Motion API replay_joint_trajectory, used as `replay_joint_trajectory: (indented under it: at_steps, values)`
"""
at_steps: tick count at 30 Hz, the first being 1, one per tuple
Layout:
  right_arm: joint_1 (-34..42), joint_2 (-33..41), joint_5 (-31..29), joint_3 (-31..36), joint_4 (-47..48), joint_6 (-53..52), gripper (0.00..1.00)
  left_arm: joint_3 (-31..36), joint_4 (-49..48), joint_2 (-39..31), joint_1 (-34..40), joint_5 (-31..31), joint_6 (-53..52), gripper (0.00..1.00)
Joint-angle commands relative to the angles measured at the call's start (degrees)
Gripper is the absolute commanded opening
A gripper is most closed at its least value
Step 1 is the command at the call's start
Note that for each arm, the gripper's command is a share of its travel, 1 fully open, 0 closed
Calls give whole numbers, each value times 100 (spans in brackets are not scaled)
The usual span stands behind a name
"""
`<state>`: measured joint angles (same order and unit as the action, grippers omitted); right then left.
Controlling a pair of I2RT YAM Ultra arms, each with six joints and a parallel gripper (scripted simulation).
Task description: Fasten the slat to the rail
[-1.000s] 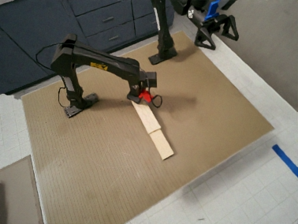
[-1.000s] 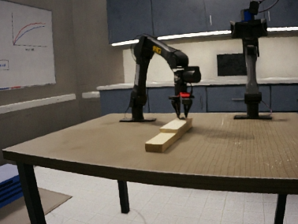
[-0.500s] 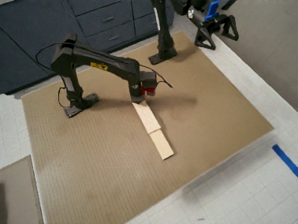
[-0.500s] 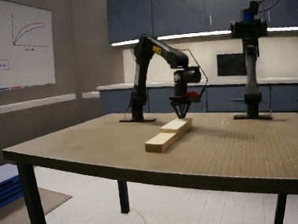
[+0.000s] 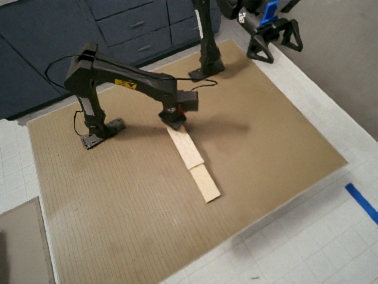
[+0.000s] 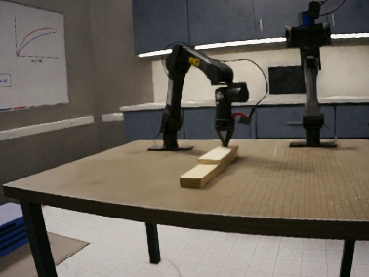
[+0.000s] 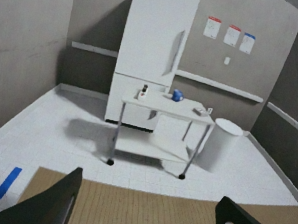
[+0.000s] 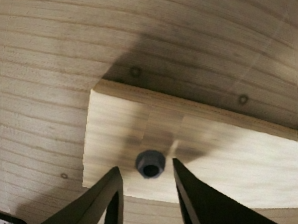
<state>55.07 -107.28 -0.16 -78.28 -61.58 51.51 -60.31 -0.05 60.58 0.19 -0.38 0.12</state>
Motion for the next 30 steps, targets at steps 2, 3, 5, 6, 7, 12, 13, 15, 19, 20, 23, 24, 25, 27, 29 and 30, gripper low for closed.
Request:
replay_joint_trajectory:
  at_steps: [2, 3, 5, 6, 7, 12, 13, 15, 19, 20, 23, 24, 25, 27, 29, 30]
  values:
    - [50, 34, -14, -185, -96, 1670, 34, -31, -27, -12, 1, 1, 0, 100]
    - [46, 36, -6, -183, -94, 1924, 34, -31, -27, -12, 1, 1, 0, 100]
    - [28, 27, 28, -194, -106, 2011, 34, -31, -27, -12, 1, 1, 0, 100]
    - [22, 23, 38, -199, -112, 2037, 34, -31, -27, -12, 1, 1, 0, 100]
    - [18, 20, 46, -204, -117, 2056, 34, -31, -27, -12, 1, 1, 0, 100]
    - [10, 9, 61, -218, -133, 2091, 34, -31, -27, -12, 1, 1, 0, 100]
    - [9, 8, 63, -220, -135, 2093, 34, -31, -27, -12, 1, 1, 0, 100]
    - [9, 6, 64, -222, -137, 2096, 34, -31, -27, -12, 1, 1, 0, 100]
    - [8, 2, 65, -228, -141, 2098, 34, -31, -27, -12, 1, 1, 0, 100]
    - [8, 1, 65, -229, -142, 2098, 34, -31, -27, -12, 1, 1, 0, 100]
    - [8, 1, 66, -230, -143, 2098, 34, -31, -27, -12, 1, 1, 0, 100]
    - [8, 1, 66, -230, -143, 2095, 34, -31, -27, -12, 1, 1, 0, 100]
    - [8, 1, 66, -230, -143, 2088, 34, -31, -27, -12, 1, 1, 0, 100]
    - [8, 1, 66, -230, -143, 2088, 34, -31, -27, -12, 1, 1, 0, 100]
    - [8, 0, 66, -230, -143, 2082, 34, -31, -27, -12, 1, 1, 0, 100]
    - [8, 0, 66, -230, -143, 2082, 34, -31, -27, -12, 1, 1, 0, 100]
